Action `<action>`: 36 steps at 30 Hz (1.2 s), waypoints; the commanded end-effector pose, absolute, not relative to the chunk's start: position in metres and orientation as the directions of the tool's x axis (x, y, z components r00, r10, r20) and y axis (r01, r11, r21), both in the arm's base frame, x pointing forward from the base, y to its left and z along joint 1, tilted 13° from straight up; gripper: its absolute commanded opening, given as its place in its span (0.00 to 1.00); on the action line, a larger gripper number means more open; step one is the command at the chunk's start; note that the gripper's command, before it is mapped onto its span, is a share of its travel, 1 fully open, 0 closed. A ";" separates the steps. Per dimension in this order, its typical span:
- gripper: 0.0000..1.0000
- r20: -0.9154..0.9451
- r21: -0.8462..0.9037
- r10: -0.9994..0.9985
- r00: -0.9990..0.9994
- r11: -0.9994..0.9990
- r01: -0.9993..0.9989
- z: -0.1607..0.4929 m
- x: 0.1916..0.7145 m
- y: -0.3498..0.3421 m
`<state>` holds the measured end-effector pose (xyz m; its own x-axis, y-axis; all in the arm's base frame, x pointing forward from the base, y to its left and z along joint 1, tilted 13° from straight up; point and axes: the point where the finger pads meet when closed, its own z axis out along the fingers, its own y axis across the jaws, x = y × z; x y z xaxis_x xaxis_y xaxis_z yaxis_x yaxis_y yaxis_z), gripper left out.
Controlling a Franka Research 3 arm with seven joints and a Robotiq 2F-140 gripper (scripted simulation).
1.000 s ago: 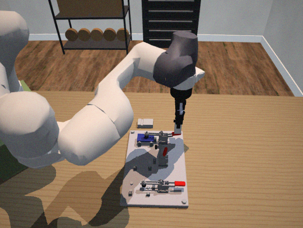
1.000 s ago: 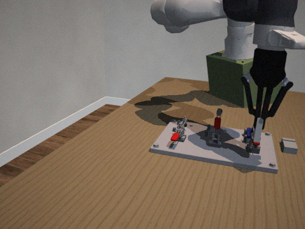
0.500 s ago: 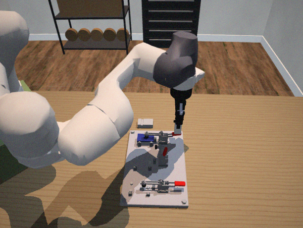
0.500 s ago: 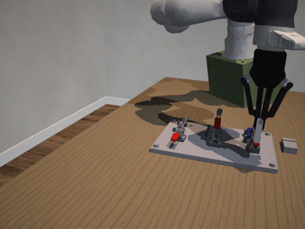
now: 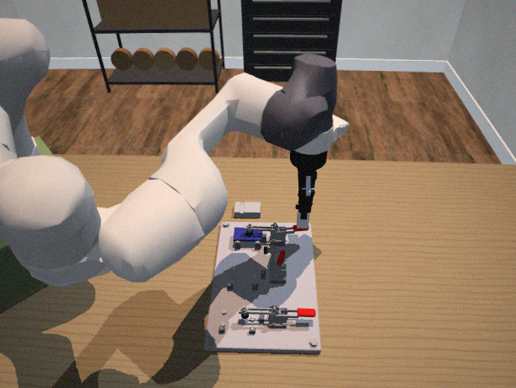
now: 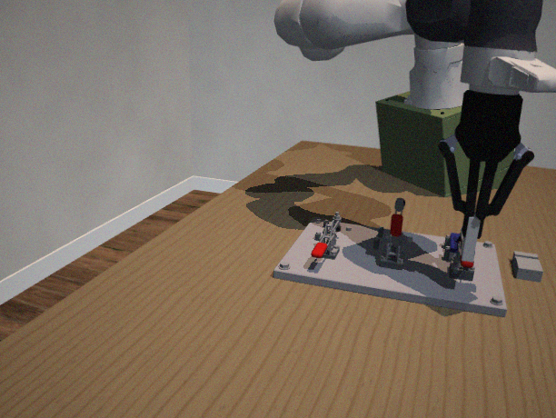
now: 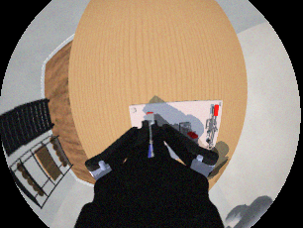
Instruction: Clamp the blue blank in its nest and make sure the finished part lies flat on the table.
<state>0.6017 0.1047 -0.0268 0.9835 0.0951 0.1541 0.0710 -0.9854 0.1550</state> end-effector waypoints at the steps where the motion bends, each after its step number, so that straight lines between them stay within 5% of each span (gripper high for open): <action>1: 0.00 0.154 0.155 0.098 0.983 -0.985 0.074 -0.029 0.602 0.104; 36: 0.00 0.154 0.155 0.098 0.983 -0.985 0.074 -0.033 0.603 0.104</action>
